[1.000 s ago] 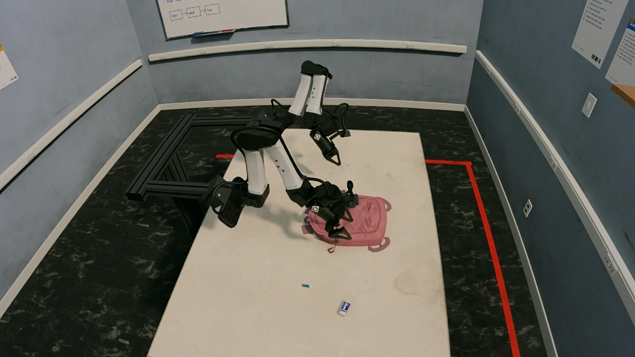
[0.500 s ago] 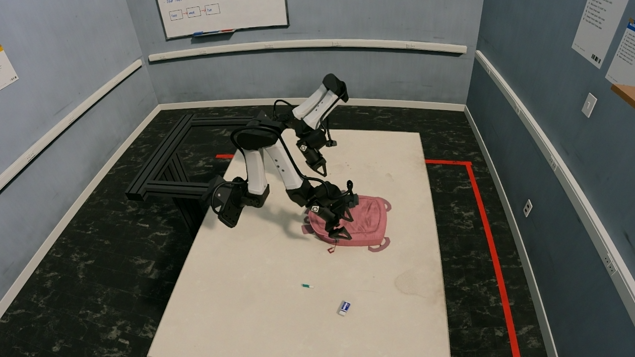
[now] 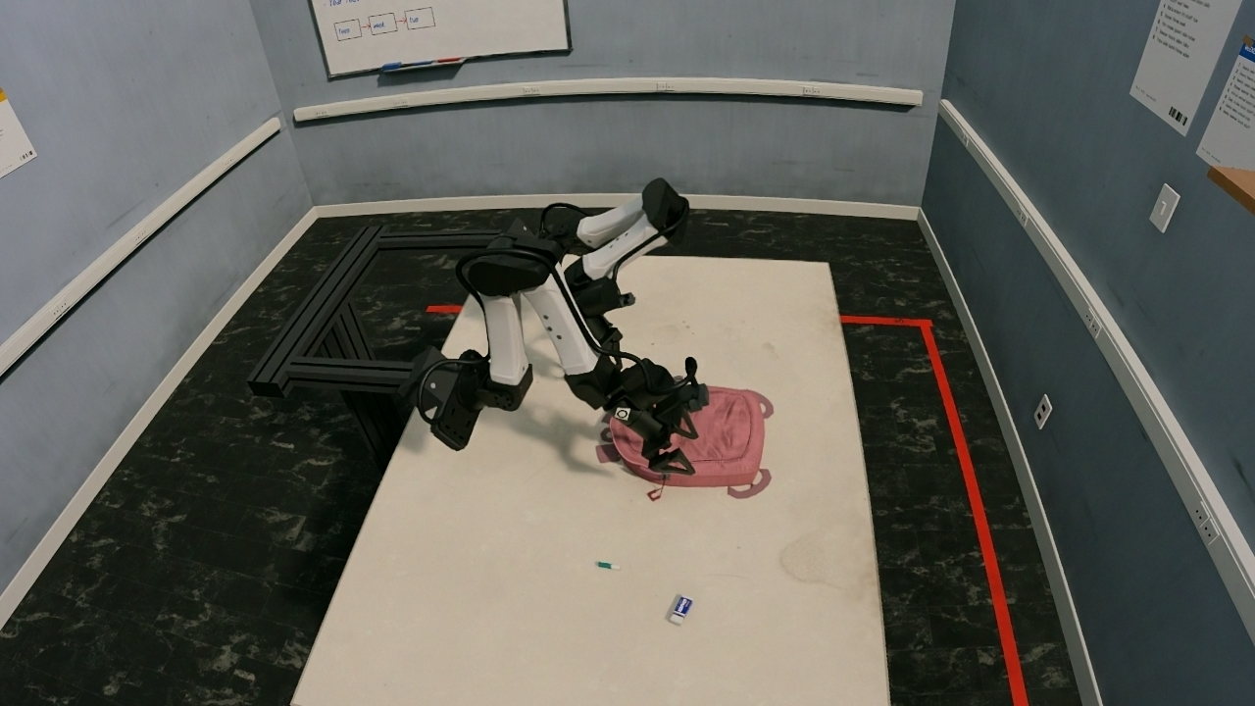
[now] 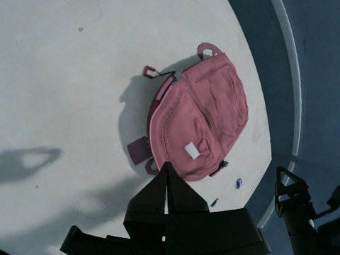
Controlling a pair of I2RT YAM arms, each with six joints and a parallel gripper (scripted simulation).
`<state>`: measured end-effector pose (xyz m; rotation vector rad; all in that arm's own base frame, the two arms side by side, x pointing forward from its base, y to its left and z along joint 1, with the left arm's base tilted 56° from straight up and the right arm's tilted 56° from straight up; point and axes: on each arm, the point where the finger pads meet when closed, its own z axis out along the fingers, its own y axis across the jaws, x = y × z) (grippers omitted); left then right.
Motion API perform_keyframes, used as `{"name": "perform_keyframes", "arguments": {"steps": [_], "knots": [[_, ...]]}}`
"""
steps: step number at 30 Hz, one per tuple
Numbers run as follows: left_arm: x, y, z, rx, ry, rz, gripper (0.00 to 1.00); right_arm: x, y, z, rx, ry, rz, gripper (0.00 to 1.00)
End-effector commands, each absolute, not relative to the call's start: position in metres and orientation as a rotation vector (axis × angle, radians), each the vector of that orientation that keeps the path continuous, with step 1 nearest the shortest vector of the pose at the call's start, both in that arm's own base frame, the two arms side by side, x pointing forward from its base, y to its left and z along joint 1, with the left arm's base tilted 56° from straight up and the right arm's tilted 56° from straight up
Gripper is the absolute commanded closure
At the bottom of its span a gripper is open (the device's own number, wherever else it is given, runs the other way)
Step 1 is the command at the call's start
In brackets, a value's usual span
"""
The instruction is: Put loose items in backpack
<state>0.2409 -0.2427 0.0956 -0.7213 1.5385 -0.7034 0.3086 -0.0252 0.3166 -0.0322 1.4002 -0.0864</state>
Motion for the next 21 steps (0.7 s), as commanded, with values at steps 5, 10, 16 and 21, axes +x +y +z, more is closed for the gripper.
{"name": "perform_keyframes", "arguments": {"steps": [5,10,16,21], "knots": [[0.232,-0.269,0.086,-0.911,1.433,-0.876,1.00,0.305,-0.027,0.324,-0.030,1.375,-0.084,0.10],[0.224,-0.294,0.063,-0.976,1.427,-0.939,1.00,0.305,-0.027,0.324,-0.030,1.375,-0.084,0.10],[0.215,-0.327,0.048,-1.091,1.387,-1.065,1.00,0.305,-0.027,0.324,-0.030,1.375,-0.084,0.10],[0.224,-0.326,0.046,-1.128,1.357,-1.062,1.00,0.305,-0.027,0.324,-0.030,1.375,-0.085,0.10]]}}
